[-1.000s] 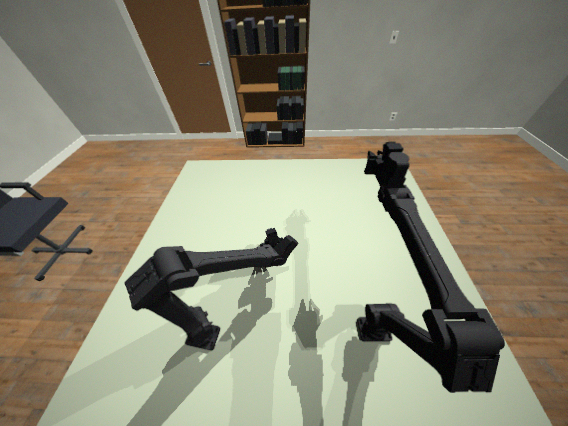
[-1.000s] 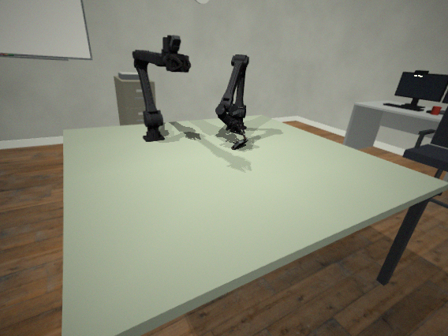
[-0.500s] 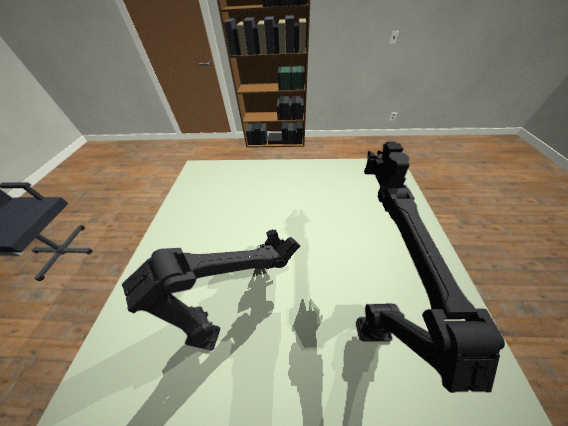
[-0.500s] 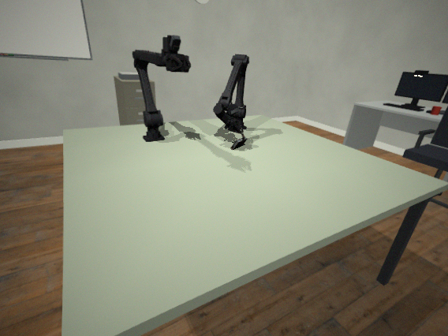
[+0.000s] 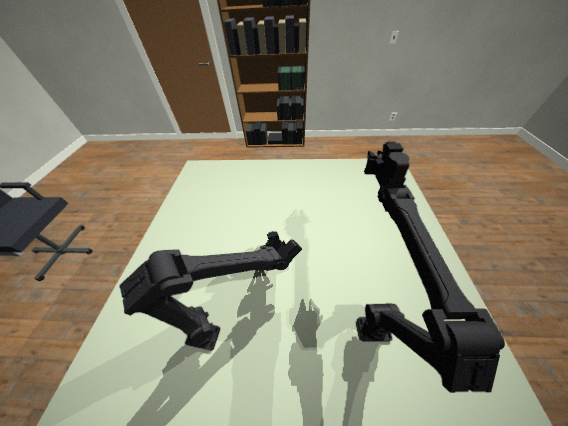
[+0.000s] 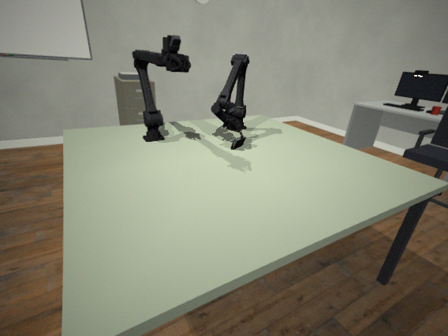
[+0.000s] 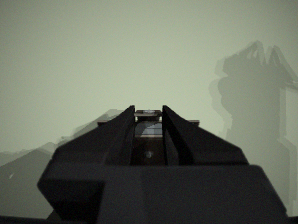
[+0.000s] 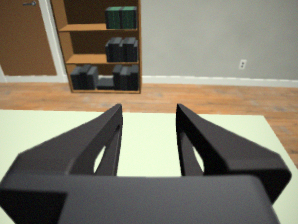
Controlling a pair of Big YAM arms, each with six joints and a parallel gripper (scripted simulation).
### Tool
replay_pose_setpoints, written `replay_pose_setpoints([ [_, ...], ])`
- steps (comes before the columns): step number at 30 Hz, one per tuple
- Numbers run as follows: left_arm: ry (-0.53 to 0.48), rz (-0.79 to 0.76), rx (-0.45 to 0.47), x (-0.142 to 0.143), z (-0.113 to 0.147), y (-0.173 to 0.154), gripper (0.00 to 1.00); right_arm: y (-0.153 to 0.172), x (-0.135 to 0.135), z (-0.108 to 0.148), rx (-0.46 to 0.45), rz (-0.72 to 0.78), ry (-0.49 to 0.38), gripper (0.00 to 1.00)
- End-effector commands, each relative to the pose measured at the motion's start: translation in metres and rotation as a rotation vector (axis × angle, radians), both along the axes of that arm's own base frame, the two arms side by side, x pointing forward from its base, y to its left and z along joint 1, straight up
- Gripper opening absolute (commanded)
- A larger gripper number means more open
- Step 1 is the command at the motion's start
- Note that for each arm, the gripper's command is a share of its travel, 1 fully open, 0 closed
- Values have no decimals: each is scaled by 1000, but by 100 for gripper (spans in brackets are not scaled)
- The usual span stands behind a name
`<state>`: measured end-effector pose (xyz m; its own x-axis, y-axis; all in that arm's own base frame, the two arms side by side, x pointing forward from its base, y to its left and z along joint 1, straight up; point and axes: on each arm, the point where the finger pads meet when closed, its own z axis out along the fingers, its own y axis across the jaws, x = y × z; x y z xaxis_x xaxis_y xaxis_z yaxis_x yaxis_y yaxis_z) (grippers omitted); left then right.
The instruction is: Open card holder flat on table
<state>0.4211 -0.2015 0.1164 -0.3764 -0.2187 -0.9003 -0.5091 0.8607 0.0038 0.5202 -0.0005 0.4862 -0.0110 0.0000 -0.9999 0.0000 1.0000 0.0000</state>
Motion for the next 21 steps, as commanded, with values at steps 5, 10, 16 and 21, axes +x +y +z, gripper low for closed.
replay_pose_setpoints([
  [5,-49,-1,-57,5,29,-23,21,0,1,20,0,0,-34,36],
  [10,-11,0,-17,-7,7,-15,21,0,1,20,0,0,-34,36],
  [16,-42,-1,-52,-6,26,-27,21,0,1,20,0,0,-34,36],
  [21,-2,0,-3,-13,7,-18,21,0,1,20,0,0,-34,36],
])
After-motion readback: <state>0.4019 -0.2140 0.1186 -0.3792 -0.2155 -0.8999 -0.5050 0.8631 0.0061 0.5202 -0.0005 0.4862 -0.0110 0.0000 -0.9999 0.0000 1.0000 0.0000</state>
